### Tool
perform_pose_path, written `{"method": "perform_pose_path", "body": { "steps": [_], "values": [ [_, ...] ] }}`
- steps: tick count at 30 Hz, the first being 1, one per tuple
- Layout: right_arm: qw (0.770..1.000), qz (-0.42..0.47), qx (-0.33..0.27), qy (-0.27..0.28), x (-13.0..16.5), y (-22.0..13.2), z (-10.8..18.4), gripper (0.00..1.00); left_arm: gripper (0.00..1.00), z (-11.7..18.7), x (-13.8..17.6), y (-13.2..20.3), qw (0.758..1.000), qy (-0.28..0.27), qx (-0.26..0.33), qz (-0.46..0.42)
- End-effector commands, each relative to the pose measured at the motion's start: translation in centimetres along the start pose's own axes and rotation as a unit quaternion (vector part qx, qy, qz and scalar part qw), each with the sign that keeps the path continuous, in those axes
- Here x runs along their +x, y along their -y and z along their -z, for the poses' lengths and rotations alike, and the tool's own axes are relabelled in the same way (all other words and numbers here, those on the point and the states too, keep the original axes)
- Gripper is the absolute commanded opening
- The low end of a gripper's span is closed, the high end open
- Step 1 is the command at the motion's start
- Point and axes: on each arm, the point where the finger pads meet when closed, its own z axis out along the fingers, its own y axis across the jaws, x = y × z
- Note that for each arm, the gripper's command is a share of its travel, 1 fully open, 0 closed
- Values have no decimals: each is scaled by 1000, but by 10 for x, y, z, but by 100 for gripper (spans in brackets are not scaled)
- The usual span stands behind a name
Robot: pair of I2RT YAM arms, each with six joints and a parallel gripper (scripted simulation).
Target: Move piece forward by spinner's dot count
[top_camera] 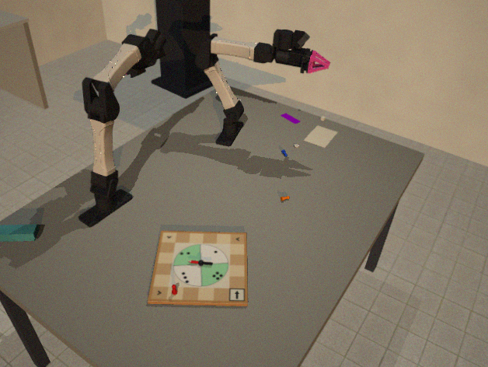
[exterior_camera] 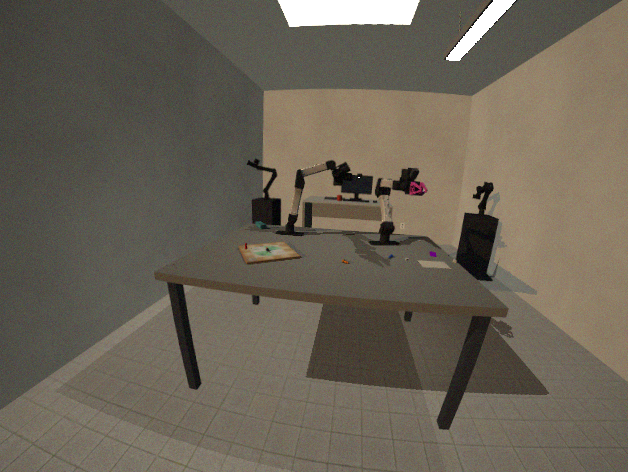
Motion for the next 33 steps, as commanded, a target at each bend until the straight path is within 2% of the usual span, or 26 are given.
{"method": "perform_pose_path", "body": {
  "steps": [1,33],
  "values": [
    [1000,5,-2,2,1,-3,1,30,30,1,-4,0,1000,6,0,0],
    [1000,5,-2,2,1,-3,1,27,30,1,-4,0,1000,6,0,0]
  ]
}}
